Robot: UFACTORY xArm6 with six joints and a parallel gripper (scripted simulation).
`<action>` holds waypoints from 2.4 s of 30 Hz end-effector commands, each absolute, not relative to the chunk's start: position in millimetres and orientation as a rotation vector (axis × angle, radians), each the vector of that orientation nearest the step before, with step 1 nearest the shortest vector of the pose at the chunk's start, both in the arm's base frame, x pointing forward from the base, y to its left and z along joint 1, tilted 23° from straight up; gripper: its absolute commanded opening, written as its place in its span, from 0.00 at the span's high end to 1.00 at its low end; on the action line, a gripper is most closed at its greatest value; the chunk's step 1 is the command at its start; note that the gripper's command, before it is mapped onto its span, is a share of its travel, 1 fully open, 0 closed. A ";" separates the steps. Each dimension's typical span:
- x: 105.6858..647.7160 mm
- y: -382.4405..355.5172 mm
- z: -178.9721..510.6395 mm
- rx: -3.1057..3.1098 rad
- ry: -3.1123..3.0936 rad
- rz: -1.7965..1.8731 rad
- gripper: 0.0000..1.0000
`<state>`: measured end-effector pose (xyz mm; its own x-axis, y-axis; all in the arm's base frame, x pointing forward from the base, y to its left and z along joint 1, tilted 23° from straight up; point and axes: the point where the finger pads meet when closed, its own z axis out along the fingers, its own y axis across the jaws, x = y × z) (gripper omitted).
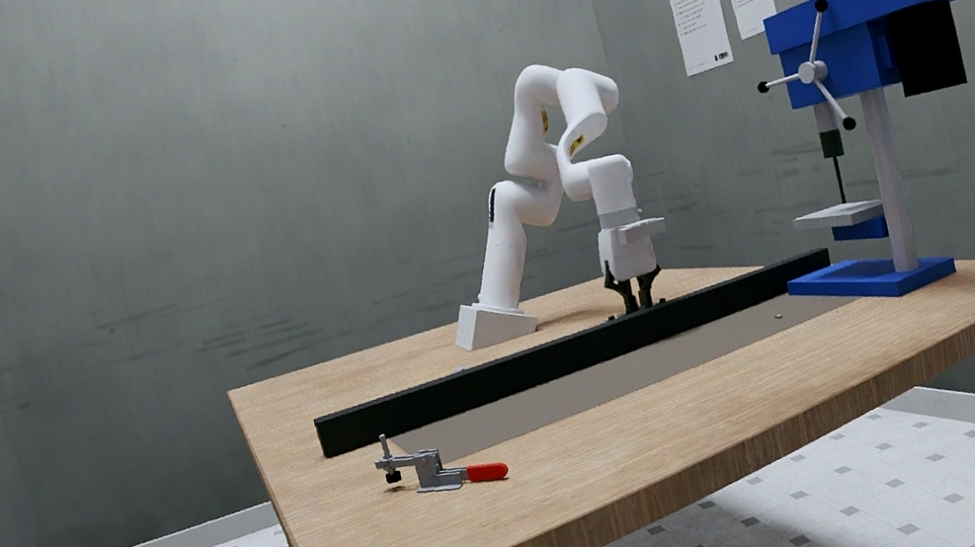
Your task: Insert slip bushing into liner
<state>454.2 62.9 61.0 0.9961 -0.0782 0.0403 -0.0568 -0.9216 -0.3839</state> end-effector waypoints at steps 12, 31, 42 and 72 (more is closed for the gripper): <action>455.5 62.5 62.3 -2.746 0.097 -0.082 0.64; 455.5 62.5 62.3 -2.746 0.097 -0.082 0.64; 455.5 62.4 62.4 -2.746 0.097 -0.082 0.64; 451.6 41.7 112.8 -2.746 0.097 -0.082 0.64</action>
<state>451.0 45.1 103.7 0.9961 -0.0784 0.0405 -0.0569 -0.9217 -0.3838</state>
